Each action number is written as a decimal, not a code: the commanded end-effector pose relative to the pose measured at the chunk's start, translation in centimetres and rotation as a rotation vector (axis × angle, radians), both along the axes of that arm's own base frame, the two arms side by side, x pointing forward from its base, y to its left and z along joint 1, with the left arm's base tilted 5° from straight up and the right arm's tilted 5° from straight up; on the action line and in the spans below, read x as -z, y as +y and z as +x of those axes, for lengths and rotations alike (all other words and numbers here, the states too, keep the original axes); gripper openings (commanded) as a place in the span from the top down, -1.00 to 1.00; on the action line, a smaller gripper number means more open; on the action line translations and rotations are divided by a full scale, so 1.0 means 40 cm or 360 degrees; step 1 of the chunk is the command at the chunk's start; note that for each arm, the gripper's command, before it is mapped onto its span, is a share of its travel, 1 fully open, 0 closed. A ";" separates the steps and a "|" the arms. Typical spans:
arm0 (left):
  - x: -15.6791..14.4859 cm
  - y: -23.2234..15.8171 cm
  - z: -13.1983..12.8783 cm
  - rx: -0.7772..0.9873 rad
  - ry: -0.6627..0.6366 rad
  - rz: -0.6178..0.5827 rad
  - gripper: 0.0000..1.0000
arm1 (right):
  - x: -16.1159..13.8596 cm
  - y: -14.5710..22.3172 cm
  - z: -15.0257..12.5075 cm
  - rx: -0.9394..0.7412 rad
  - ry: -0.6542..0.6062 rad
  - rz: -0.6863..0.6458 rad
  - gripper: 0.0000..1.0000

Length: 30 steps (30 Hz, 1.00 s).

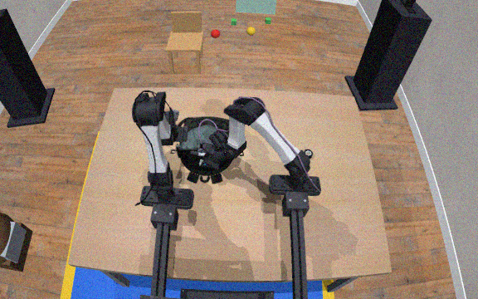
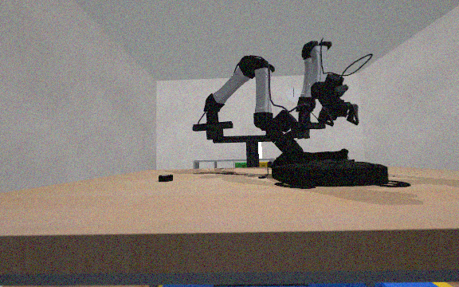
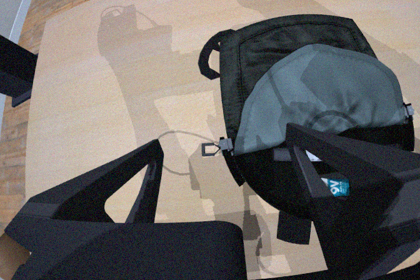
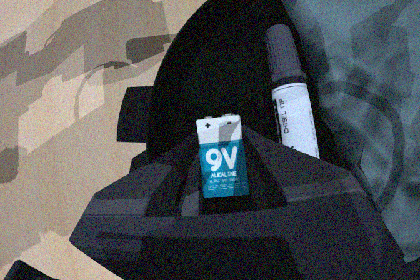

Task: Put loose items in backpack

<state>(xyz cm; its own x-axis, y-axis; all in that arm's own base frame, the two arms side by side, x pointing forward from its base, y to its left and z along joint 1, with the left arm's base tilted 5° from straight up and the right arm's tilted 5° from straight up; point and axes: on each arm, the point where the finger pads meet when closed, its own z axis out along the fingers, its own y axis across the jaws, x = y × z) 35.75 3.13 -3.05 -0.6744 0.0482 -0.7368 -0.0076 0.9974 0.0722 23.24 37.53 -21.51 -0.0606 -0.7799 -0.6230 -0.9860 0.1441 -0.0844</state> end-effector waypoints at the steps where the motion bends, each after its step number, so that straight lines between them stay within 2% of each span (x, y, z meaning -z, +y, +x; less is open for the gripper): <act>1: -0.019 -0.002 0.009 0.0020 -0.0039 -0.0002 -0.80 | 0.028 -0.007 0.001 0.0007 0.0022 -0.0043 0.61; 2: -0.019 -0.002 0.009 0.0020 -0.0039 -0.0002 -0.80 | -0.004 0.011 0.008 -0.0002 -0.0003 0.0002 0.61; 3: -0.019 -0.002 0.009 0.0020 -0.0039 -0.0002 -0.80 | 0.028 -0.007 0.001 0.0007 0.0022 -0.0043 0.61; 4: -0.019 -0.002 0.009 0.0020 -0.0039 -0.0002 -0.80 | -0.018 0.017 0.009 -0.0006 -0.0022 0.0031 0.61; 11: -0.019 -0.002 0.009 0.0020 -0.0039 -0.0002 -0.80 | -0.019 0.019 0.011 -0.0006 -0.0022 0.0031 0.61; 12: -0.019 -0.002 0.009 0.0020 -0.0039 -0.0002 -0.80 | -0.019 0.019 0.011 -0.0006 -0.0022 0.0031 0.46; 18: -0.019 -0.002 0.009 0.0020 -0.0039 -0.0002 -0.80 | -0.019 0.020 0.011 -0.0006 -0.0024 0.0034 0.46; 19: -0.019 -0.002 0.009 0.0020 -0.0039 -0.0002 -0.80 | -0.019 0.020 0.011 -0.0006 -0.0024 0.0034 0.32; 23: -0.019 -0.002 0.009 0.0020 -0.0039 -0.0002 -0.80 | -0.019 0.020 0.011 -0.0006 -0.0024 0.0034 0.32; 24: -0.019 -0.002 0.009 0.0020 -0.0039 -0.0002 -0.80 | -0.019 0.020 0.011 -0.0006 -0.0024 0.0034 0.18; 28: -0.019 -0.002 0.009 0.0020 -0.0039 -0.0002 -0.80 | -0.019 0.020 0.011 -0.0006 -0.0024 0.0034 0.18; 30: -0.019 -0.002 0.009 0.0020 -0.0039 -0.0002 -0.80 | -0.049 0.025 0.012 -0.0006 -0.0029 0.0041 0.18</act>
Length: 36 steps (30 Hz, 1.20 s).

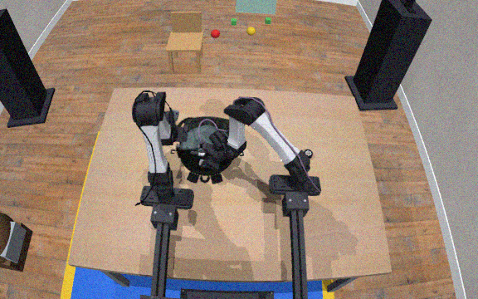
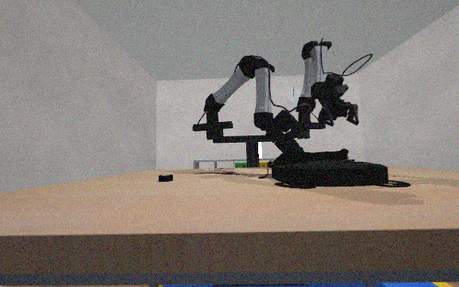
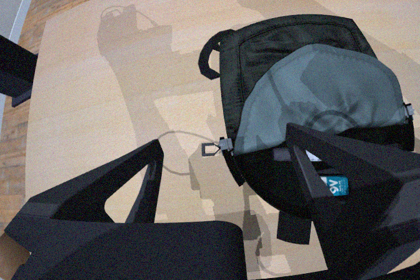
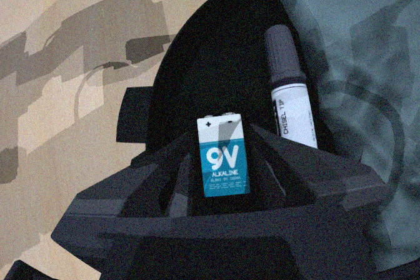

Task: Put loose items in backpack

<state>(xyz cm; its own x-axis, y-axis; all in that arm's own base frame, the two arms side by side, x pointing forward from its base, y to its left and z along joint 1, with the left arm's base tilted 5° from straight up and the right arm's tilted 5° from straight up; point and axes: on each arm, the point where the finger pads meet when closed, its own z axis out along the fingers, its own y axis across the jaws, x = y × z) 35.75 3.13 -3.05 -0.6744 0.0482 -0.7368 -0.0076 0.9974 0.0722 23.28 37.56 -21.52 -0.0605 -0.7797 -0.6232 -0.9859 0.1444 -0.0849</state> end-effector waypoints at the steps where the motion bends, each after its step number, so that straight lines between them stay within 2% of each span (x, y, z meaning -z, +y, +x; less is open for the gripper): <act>1: -0.019 -0.002 0.009 0.0020 -0.0039 -0.0002 -0.80 | -0.049 0.024 0.011 -0.0007 -0.0028 0.0040 0.18; 20: -0.019 -0.002 0.009 0.0020 -0.0039 -0.0002 -0.80 | -0.116 0.024 0.006 0.0002 -0.0033 0.0037 0.18; 21: -0.019 -0.002 0.009 0.0020 -0.0039 -0.0002 -0.80 | -0.097 0.023 0.005 -0.0006 -0.0025 0.0036 -0.67; 33: -0.019 -0.002 0.009 0.0020 -0.0039 -0.0002 -0.80 | -0.097 0.024 0.006 -0.0006 -0.0025 0.0036 -0.67; 34: -0.019 -0.002 0.009 0.0020 -0.0039 -0.0002 -0.80 | -0.123 0.014 0.015 0.0008 -0.0038 0.0035 -0.67; 36: -0.019 -0.002 0.009 0.0020 -0.0039 -0.0002 -0.80 | -0.123 0.014 0.015 0.0008 -0.0038 0.0035 -0.67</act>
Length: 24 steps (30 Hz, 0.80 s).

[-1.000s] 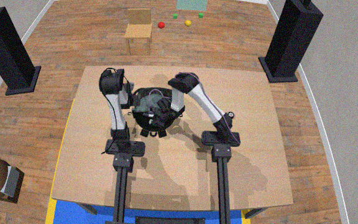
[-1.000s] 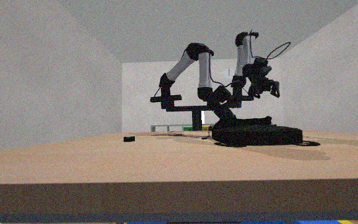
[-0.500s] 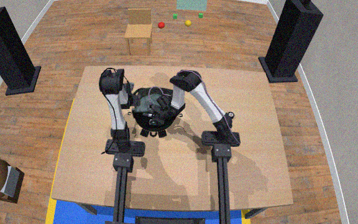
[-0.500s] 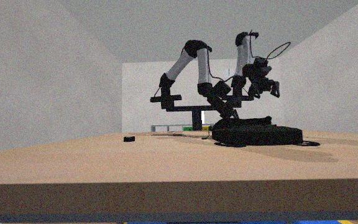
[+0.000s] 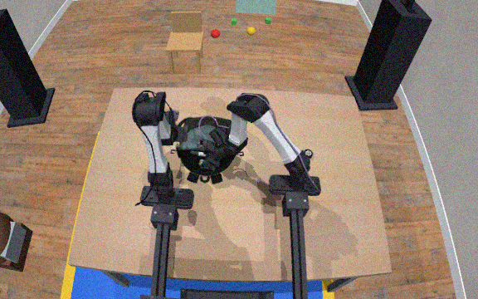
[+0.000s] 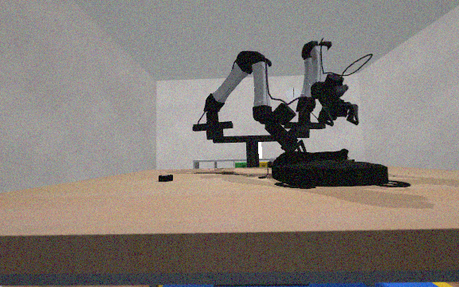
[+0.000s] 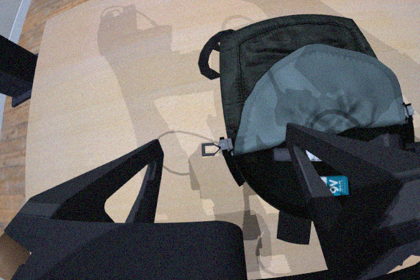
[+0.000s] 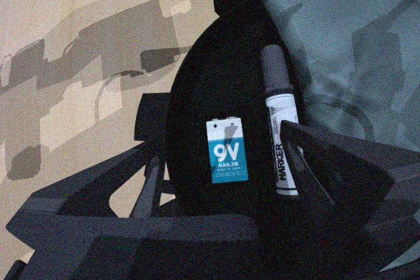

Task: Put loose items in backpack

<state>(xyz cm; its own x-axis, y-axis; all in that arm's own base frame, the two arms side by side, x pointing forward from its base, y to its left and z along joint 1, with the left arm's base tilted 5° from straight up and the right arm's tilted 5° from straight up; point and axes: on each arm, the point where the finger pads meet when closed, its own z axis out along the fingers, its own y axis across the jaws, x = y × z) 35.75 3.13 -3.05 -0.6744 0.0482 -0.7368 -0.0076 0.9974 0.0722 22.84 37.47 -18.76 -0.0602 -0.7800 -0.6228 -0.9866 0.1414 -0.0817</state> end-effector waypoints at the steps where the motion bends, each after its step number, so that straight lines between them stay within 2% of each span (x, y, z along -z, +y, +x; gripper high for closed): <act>1: -0.019 -0.002 0.009 0.0020 -0.0039 -0.0002 -0.80 | -0.060 0.011 0.024 0.0006 -0.0044 0.0037 -0.67; 24: -0.019 -0.002 0.009 0.0020 -0.0039 -0.0002 -0.80 | -0.188 -0.101 -0.013 -0.0005 -0.0029 0.0039 -0.67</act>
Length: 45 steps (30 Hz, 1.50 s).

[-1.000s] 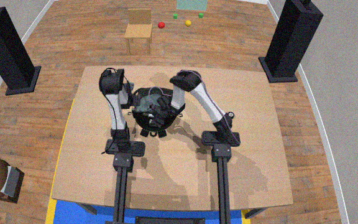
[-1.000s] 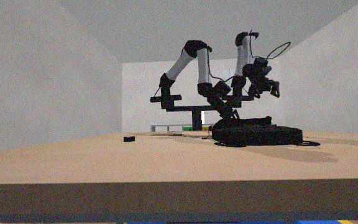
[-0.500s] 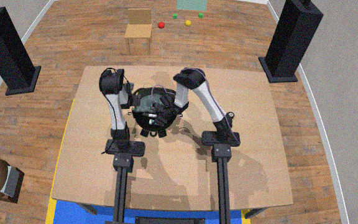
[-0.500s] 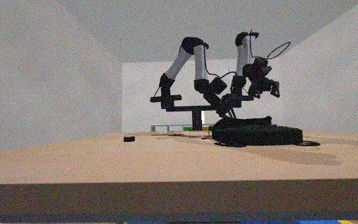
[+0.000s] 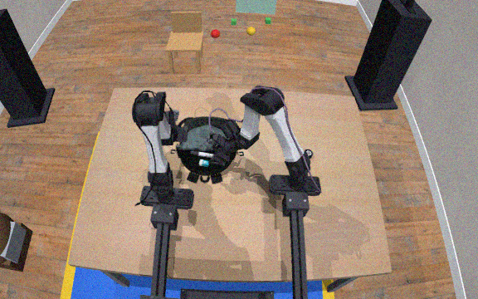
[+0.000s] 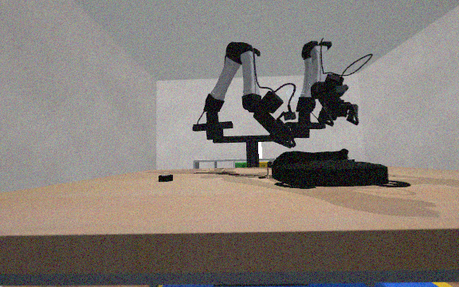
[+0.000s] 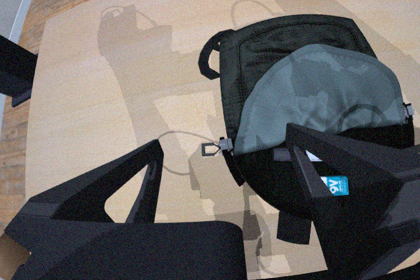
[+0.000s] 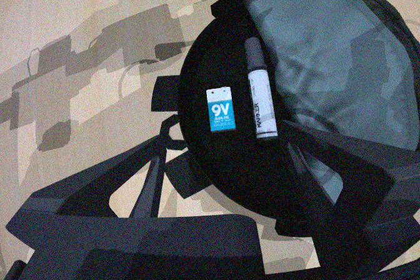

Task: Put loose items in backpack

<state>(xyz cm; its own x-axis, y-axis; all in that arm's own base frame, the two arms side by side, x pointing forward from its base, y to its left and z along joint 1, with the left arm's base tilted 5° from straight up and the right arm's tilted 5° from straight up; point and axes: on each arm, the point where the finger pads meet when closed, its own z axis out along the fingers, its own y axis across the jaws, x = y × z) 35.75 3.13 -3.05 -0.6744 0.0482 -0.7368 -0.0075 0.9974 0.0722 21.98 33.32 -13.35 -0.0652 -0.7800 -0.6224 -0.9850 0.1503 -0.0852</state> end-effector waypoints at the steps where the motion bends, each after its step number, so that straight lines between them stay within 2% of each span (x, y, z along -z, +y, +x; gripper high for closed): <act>1: -0.019 -0.002 0.009 0.0020 -0.0039 -0.0002 -0.80 | -0.059 -0.003 0.008 -0.0019 -0.0024 0.0040 -0.67; 6: -0.019 -0.002 0.009 0.0020 -0.0039 -0.0002 -0.80 | -0.088 -0.030 0.000 -0.0019 -0.0023 0.0038 -0.67; 12: -0.019 -0.002 0.009 0.0020 -0.0039 -0.0002 -0.80 | -0.098 -0.014 0.001 -0.0035 -0.0038 0.0055 -0.67; 13: -0.019 -0.002 0.009 0.0020 -0.0039 -0.0002 -0.80 | -0.096 -0.055 0.009 0.0049 -0.0027 0.0042 -0.51; 25: -0.019 -0.002 0.009 0.0020 -0.0039 -0.0002 -0.80 | -0.157 -0.344 0.051 0.0499 -0.0043 0.0063 -0.51; 27: -0.019 -0.002 0.009 0.0020 -0.0039 -0.0002 -0.80 | -0.157 -0.344 0.051 0.0499 -0.0043 0.0063 -0.51; 37: -0.019 -0.002 0.009 0.0020 -0.0039 -0.0002 -0.80 | -0.211 -0.587 0.086 0.0905 -0.0049 0.0074 -0.51; 39: -0.019 -0.002 0.009 0.0020 -0.0039 -0.0002 -0.80 | -0.237 -0.633 0.119 0.0984 -0.0089 0.0092 -0.51; 42: -0.019 -0.002 0.009 0.0020 -0.0039 -0.0002 -0.80 | -0.255 -0.709 0.131 0.1104 -0.0096 0.0094 -0.51; 45: -0.019 -0.002 0.009 0.0020 -0.0039 -0.0002 -0.80 | -0.262 -0.735 0.134 0.1148 -0.0103 0.0094 -0.51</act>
